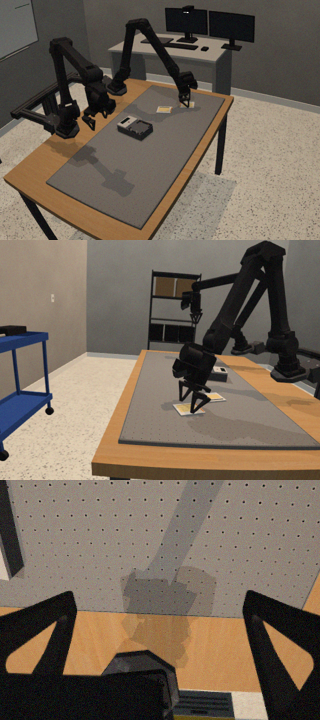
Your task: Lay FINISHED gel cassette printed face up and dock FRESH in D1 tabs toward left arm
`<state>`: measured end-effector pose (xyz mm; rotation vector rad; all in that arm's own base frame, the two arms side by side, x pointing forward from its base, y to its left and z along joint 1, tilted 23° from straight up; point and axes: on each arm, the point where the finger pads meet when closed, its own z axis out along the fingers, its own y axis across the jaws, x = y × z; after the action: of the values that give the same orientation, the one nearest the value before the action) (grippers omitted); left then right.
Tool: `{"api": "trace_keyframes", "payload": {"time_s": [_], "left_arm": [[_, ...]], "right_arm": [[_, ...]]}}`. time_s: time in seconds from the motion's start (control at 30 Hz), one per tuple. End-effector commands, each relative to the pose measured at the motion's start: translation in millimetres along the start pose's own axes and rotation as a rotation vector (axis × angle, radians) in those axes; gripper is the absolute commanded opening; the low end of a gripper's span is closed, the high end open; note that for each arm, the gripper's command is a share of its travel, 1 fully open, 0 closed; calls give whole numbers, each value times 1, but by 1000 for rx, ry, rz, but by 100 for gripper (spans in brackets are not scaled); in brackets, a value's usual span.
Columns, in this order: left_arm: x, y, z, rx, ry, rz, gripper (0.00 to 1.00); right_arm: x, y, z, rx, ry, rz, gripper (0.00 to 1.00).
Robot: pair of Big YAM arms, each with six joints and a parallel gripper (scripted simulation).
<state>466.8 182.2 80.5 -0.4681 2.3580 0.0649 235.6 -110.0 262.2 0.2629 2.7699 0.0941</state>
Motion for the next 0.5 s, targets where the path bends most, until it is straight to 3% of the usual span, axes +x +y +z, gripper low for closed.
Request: {"api": "trace_keyframes", "payload": {"time_s": [0.0,0.47], "left_arm": [[-6,2,-12,-2,-19,1,98],[-7,3,-14,-4,-23,2,98]], "right_arm": [[-19,-4,-25,18,-45,11,100],[-19,-4,-25,18,-45,11,100]]}}
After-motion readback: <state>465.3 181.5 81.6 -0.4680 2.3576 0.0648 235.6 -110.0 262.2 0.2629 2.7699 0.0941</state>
